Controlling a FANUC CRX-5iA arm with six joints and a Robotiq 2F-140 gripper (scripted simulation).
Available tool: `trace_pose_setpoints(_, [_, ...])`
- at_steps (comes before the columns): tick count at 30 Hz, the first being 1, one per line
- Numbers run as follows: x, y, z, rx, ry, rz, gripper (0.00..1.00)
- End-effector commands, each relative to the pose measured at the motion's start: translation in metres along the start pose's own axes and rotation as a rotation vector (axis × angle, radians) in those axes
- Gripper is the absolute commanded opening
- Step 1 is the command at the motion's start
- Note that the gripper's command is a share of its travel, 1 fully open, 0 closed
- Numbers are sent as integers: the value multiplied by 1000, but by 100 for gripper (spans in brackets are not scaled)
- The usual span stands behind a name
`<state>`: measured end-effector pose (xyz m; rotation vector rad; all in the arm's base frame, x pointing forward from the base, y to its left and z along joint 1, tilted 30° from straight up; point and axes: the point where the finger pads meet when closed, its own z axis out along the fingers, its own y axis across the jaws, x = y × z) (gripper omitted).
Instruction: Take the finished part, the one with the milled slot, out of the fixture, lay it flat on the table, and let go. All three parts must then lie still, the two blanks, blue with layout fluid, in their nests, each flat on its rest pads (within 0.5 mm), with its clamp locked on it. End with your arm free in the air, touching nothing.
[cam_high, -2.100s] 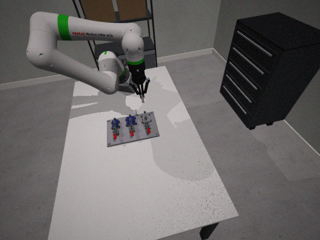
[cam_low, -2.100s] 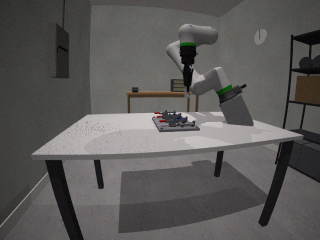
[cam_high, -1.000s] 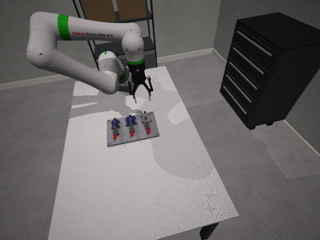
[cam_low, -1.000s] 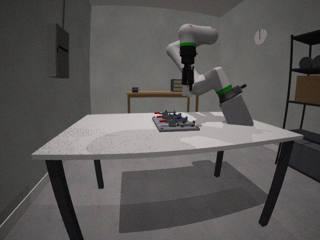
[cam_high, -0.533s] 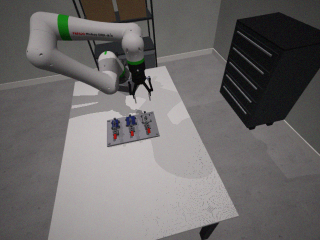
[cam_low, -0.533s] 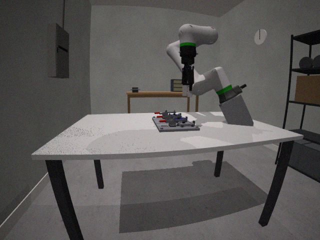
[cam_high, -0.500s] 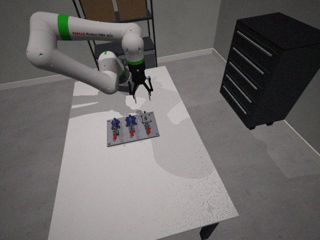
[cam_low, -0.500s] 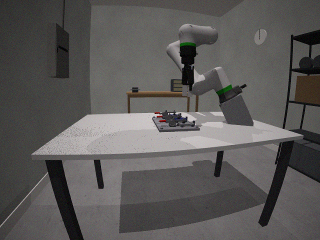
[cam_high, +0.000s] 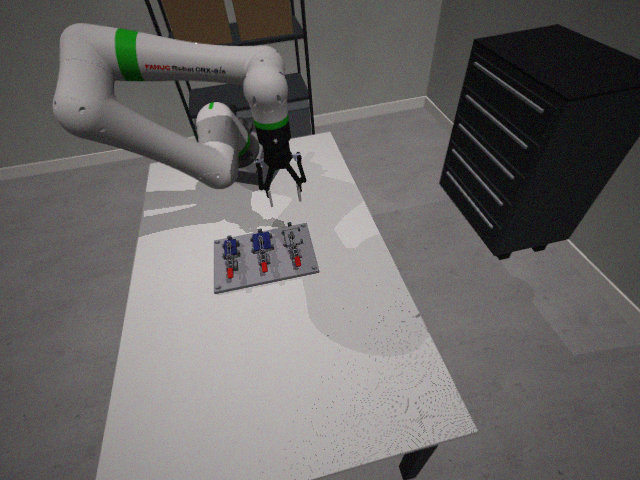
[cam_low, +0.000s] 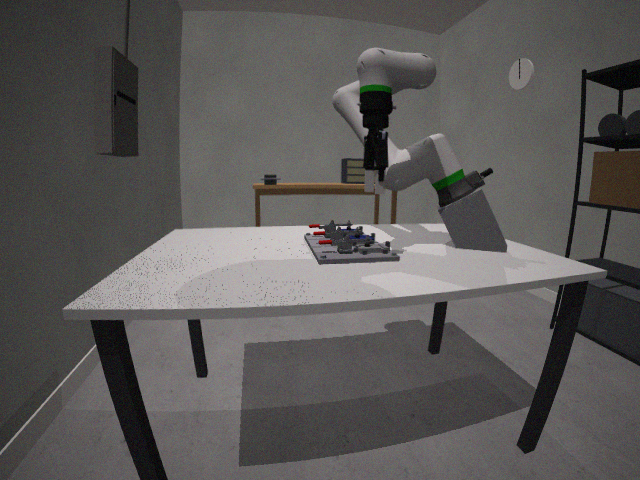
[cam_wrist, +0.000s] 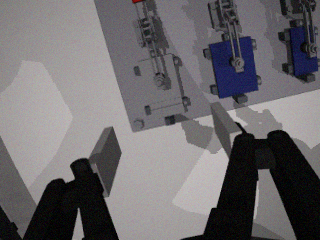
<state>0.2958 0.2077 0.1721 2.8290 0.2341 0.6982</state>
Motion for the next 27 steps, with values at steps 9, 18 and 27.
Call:
trace_pose_setpoints(9, [0, 0, 0, 0, 0, 0, 58])
trace_pose_setpoints(18, [0, 0, 0, 0, 0, 0, 28])
trace_pose_setpoints(27, [0, 0, 0, 0, 0, 0, 28])
